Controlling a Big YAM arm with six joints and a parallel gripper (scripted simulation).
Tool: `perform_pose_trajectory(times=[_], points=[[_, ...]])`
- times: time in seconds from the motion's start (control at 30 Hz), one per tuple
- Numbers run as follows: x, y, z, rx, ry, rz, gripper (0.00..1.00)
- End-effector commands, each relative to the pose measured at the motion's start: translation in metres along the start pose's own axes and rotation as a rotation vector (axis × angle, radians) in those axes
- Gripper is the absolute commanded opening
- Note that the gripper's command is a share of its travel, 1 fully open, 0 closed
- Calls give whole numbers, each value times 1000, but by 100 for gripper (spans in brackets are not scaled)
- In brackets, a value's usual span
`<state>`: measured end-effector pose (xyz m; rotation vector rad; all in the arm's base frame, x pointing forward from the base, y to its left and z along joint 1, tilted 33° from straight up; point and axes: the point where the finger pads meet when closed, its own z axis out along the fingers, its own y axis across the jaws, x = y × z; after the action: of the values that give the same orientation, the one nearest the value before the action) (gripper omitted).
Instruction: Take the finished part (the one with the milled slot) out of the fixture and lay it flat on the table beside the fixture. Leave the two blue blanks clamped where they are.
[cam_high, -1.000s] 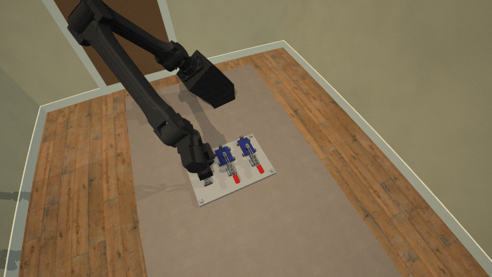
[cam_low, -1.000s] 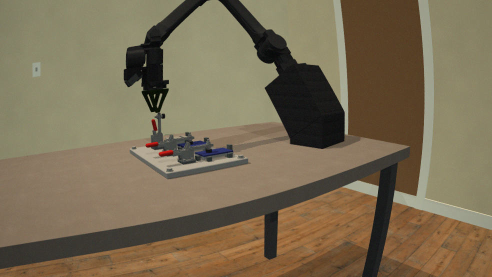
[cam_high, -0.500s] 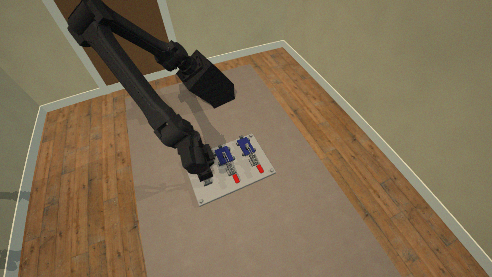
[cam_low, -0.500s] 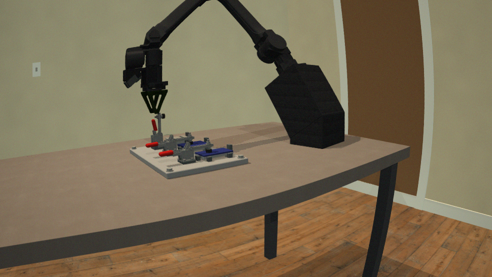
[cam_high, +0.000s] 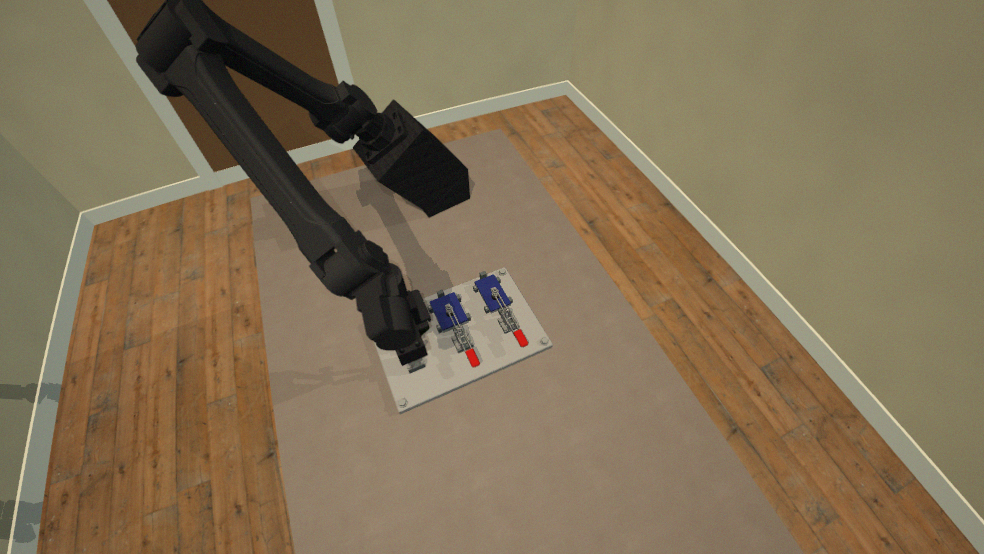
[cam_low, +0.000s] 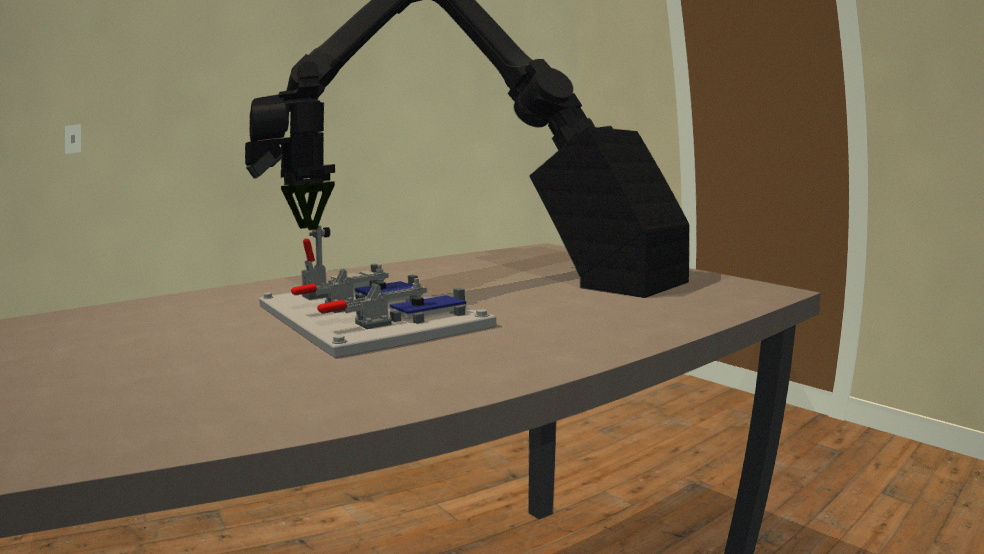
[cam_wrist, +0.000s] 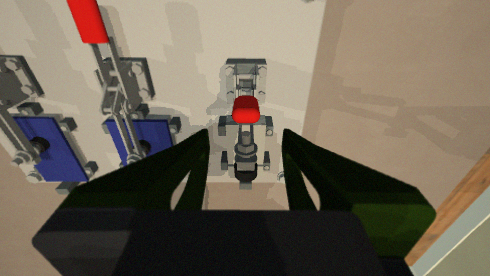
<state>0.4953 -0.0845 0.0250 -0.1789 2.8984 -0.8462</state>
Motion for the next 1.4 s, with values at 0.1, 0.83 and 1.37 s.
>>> perform_pose_trajectory(times=[0.1, 0.83, 1.37], points=[[-17, -12, 7, 4, -19, 31, 45], [-16, -11, 9, 3, -16, 30, 45], [-14, -10, 10, 3, -14, 29, 45]])
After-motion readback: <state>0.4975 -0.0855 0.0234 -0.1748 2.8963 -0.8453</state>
